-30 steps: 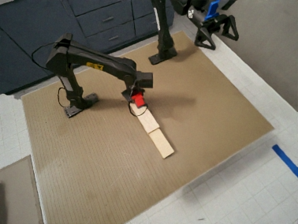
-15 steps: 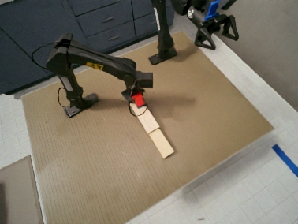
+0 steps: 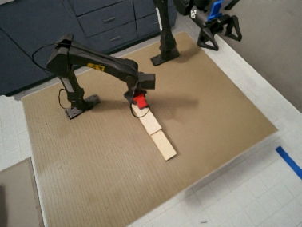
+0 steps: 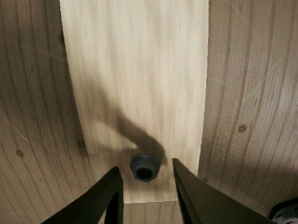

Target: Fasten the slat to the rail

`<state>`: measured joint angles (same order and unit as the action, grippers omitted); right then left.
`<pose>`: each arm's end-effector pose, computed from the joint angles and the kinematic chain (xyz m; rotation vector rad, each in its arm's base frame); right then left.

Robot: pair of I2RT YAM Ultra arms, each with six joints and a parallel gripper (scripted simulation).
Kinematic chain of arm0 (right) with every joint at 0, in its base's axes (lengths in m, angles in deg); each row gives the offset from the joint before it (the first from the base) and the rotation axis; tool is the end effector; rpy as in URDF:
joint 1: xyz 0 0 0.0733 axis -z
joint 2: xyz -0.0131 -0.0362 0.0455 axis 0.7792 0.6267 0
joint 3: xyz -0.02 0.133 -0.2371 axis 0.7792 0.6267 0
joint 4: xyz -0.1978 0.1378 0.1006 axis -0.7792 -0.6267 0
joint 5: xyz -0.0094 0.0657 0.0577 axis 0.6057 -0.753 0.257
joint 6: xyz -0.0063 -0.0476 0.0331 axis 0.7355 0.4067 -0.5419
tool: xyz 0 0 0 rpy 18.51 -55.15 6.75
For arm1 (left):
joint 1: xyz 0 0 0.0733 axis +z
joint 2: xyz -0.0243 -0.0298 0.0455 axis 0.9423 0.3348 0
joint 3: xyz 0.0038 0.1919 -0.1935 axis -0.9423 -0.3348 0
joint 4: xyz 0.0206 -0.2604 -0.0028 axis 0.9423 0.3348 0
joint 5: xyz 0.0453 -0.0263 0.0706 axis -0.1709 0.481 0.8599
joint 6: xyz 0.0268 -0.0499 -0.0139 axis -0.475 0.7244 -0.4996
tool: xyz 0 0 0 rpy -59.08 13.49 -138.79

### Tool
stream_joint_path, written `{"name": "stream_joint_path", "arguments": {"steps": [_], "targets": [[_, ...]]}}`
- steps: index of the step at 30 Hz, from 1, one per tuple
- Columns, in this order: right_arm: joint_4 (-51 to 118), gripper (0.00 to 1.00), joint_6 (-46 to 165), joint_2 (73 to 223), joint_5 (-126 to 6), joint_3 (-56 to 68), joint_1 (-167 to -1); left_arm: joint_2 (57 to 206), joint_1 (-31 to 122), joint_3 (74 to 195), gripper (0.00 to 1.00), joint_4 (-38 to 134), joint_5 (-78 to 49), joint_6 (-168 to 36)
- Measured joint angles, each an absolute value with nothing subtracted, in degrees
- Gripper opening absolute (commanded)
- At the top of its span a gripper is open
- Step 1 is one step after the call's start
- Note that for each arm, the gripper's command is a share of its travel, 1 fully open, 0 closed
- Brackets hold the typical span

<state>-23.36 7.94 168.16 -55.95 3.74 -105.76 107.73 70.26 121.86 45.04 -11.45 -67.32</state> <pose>0.1890 0.2673 0.1953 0.0760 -3.1361 0.0072 0.2480 0.0005 0.4070 -0.0043 1.5745 0.0012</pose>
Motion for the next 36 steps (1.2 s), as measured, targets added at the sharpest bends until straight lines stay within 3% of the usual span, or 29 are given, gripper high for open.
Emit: {"name": "stream_joint_path", "arguments": {"steps": [36], "targets": [[-21.5, 0.31, 7.9, 168.2, -56.0, 3.9, -105.8, 107.7, 70.3, 121.9, 1.00, 45.0, -11.5, -67.3]]}}
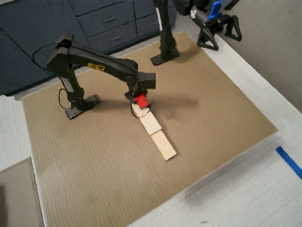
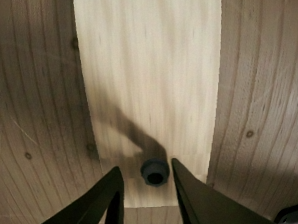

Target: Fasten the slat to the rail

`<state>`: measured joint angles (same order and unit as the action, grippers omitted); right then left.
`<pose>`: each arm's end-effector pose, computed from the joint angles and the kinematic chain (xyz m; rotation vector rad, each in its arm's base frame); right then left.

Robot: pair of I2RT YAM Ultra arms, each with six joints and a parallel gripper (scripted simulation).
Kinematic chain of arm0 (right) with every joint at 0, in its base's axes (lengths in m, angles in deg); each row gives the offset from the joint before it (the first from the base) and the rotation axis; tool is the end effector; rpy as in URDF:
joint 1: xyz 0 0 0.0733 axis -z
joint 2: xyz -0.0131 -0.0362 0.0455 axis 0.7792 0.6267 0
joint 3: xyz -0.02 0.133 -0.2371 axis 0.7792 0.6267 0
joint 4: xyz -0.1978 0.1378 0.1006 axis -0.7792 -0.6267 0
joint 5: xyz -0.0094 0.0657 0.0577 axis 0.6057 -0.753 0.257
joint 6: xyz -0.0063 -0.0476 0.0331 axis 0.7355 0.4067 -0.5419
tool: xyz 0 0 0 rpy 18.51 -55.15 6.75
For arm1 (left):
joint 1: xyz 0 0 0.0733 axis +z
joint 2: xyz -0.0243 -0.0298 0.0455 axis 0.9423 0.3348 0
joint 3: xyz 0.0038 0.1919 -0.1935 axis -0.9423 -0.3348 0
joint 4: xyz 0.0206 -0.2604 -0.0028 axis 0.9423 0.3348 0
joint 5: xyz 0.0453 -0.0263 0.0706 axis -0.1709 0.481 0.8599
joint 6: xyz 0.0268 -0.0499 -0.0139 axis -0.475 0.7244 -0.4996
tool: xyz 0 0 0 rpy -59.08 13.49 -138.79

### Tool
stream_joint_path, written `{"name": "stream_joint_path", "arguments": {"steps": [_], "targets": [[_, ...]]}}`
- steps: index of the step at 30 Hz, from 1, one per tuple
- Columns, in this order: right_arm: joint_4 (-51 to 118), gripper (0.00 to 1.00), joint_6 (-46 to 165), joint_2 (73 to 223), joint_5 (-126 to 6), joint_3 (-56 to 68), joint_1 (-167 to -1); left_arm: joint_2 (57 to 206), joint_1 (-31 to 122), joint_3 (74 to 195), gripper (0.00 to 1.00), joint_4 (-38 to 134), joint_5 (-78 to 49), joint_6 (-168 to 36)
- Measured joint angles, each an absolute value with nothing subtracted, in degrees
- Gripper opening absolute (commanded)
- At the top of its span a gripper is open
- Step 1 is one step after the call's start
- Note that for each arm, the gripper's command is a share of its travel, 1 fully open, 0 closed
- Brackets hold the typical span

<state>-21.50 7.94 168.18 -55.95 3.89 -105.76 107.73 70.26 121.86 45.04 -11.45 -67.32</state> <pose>0.1909 0.2699 0.1946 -0.0758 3.1275 0.0297 0.2480 0.0005 0.4070 -0.0043 1.5745 0.0012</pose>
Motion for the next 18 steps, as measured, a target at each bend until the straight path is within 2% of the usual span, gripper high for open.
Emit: {"name": "stream_joint_path", "arguments": {"steps": [11, 18], "targets": [[-21.5, 0.15, 7.9, 168.2, -55.9, 3.9, -105.8, 107.7, 70.3, 121.9, 1.00, 45.0, -11.5, -67.3], [-21.5, 0.12, 7.9, 168.2, -56.0, 3.9, -105.8, 107.7, 70.3, 121.9, 1.00, 45.0, -11.5, -67.3]]}}
